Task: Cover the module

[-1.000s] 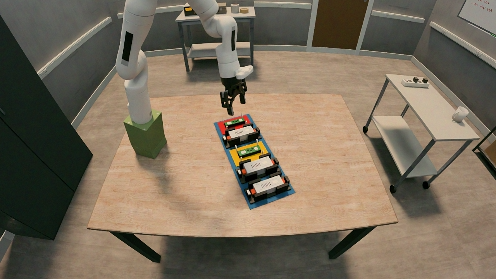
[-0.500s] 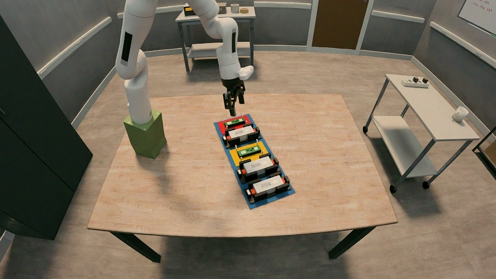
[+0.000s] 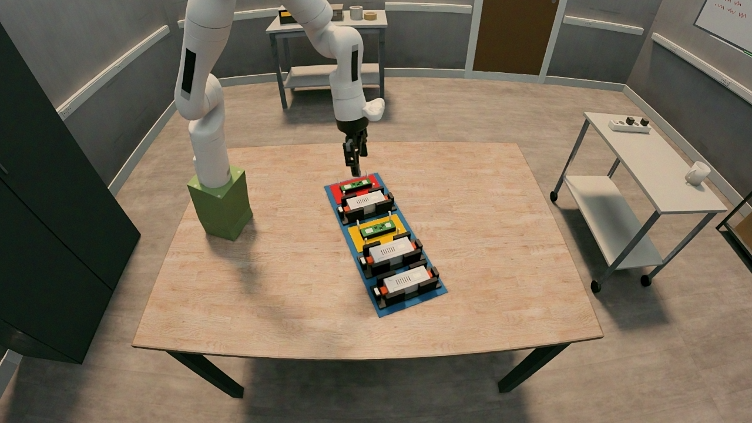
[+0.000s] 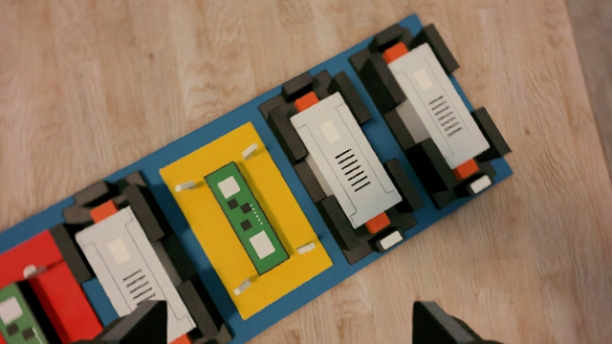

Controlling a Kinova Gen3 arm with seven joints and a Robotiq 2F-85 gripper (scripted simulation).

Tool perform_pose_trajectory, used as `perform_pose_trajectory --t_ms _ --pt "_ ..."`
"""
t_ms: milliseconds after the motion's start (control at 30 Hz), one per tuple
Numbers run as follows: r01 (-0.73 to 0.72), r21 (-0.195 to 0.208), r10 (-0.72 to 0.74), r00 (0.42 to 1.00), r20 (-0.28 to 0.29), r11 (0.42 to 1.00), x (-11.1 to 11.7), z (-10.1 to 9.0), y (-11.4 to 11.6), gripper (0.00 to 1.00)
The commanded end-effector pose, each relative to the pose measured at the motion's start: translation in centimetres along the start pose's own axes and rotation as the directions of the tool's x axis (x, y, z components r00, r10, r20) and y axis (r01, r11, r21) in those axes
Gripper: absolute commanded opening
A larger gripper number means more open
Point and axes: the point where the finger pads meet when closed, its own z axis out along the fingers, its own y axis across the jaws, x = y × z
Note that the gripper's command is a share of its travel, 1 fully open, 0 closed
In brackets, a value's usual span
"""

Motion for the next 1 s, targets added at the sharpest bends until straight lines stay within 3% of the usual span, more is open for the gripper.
perform_pose_trajectory --t_ms 0,333,633,967 --pt "0.084 0.024 -0.085 0.996 0.020 0.996 0.05 -0.15 0.11 1.00" --pt "0.141 0.036 -0.142 0.989 0.027 0.989 0.05 -0.22 0.16 1.00" --pt "0.314 0.083 -0.319 0.946 0.053 0.946 0.06 -0.33 0.28 1.00" --pt "0.368 0.098 -0.374 0.925 0.059 0.925 0.06 -0.35 0.30 1.00"
